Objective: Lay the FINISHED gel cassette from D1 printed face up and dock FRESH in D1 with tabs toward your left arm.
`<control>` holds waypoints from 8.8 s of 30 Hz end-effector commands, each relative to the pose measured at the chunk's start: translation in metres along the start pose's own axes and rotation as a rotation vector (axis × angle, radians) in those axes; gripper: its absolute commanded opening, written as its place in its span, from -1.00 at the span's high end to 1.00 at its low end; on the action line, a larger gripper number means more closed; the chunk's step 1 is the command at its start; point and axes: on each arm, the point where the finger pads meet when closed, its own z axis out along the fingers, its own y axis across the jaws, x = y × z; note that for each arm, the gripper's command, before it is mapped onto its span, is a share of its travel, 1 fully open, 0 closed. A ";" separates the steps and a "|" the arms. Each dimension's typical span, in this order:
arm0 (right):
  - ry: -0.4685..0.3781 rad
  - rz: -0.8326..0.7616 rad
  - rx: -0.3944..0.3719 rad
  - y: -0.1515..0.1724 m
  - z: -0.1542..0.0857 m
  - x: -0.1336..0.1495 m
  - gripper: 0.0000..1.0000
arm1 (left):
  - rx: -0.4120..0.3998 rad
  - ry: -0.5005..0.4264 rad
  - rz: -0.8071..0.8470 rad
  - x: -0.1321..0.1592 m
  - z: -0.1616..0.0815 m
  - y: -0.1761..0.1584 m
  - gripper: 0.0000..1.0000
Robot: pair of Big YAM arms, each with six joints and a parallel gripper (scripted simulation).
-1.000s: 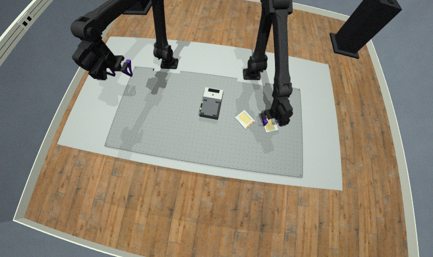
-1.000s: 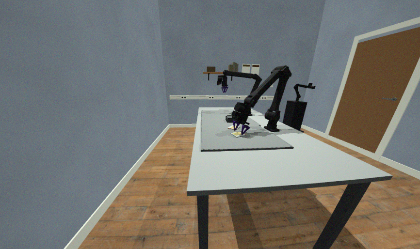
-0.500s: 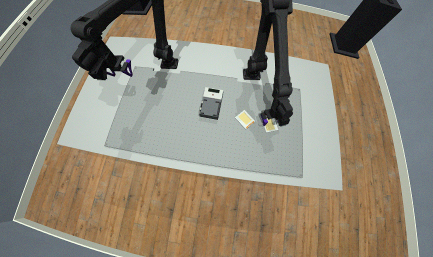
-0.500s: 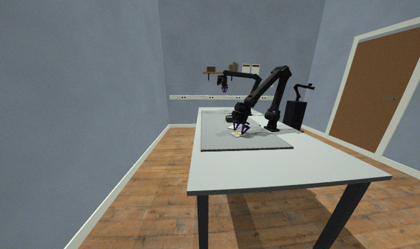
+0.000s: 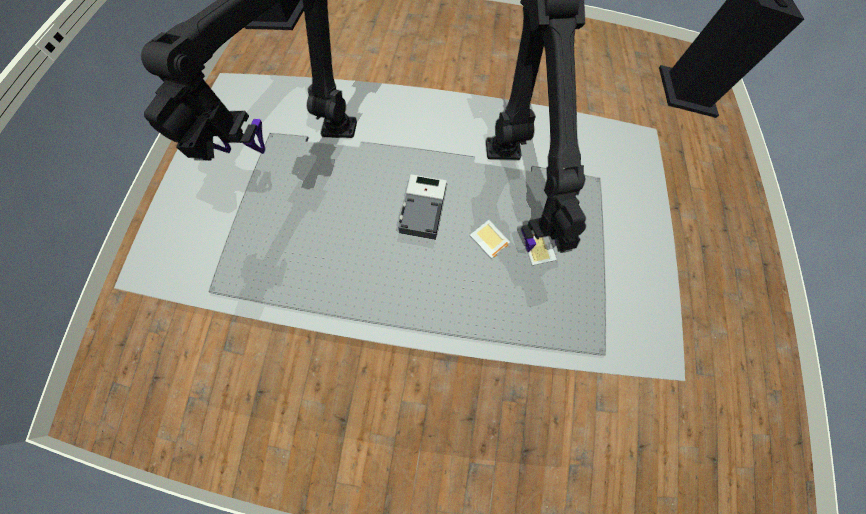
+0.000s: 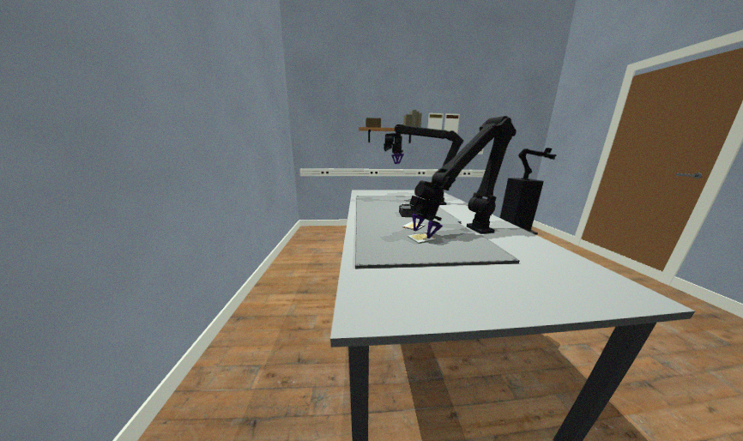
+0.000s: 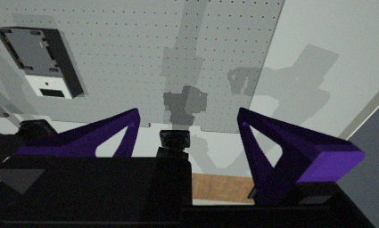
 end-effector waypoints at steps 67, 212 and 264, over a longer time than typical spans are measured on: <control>-0.014 0.020 0.002 -0.005 -0.020 -0.010 -1.00 | 0.000 -0.048 0.000 -0.027 -0.013 0.000 -0.96; -0.014 0.020 0.002 -0.005 -0.020 -0.010 -1.00 | 0.055 0.293 0.358 -0.084 -0.263 -0.048 -0.96; -0.014 0.020 0.002 -0.005 -0.020 -0.010 -1.00 | -0.061 0.340 -0.362 -0.032 -0.133 -0.119 -0.96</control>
